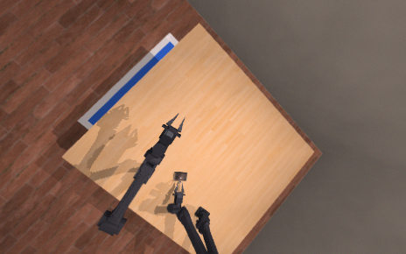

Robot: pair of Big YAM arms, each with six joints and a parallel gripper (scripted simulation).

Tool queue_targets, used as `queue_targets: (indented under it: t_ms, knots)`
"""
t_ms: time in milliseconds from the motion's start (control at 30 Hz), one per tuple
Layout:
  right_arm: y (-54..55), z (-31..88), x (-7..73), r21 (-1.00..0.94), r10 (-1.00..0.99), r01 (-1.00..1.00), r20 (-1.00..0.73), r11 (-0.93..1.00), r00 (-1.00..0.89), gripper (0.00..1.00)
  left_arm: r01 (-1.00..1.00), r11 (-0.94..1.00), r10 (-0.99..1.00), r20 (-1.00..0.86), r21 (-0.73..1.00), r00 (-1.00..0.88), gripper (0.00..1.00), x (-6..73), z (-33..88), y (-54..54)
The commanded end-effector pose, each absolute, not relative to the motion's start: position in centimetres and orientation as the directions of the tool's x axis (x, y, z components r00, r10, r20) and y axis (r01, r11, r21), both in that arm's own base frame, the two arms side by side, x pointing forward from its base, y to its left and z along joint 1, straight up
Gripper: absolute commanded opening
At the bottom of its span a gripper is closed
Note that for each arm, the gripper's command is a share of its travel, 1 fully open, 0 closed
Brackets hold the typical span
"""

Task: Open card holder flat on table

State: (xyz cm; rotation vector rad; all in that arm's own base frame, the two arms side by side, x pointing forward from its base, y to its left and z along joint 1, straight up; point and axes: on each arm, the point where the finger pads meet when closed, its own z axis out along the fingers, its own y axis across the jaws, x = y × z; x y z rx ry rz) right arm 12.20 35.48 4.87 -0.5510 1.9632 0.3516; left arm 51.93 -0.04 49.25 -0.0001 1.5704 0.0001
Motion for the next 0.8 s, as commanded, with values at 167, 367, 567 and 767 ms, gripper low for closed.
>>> queue_targets:
  t_ms: [167, 367, 567, 767]
  knots:
    - [37.1, 4.8, 13.2, 0.017, -0.208, -0.524, -0.906, 0.852, -0.368, 0.36, 0.007, 1.0, 0.009, -1.0, 0.009, -0.004, 0.36, 51.8, 48.9, -0.5]
    - [37.7, 6.1, 12.6, 0.042, -0.184, -0.538, -0.914, 0.842, -0.361, 0.36, 0.007, 1.0, 0.009, -1.0, 0.009, -0.004, 0.36, 51.8, 48.9, -0.5]
    - [36.8, 5.5, 13.3, 0.014, -0.209, -0.521, -0.907, 0.853, -0.365, 0.21, 0.007, 1.0, 0.009, -1.0, 0.009, -0.004, 0.36, 51.8, 48.9, -0.5]
    - [37.8, 6.7, 13.6, 0.024, -0.196, -0.52, -0.911, 0.854, -0.364, 0.21, 0.007, 1.0, 0.009, -1.0, 0.009, -0.004, 0.36, 51.8, 48.9, -0.5]
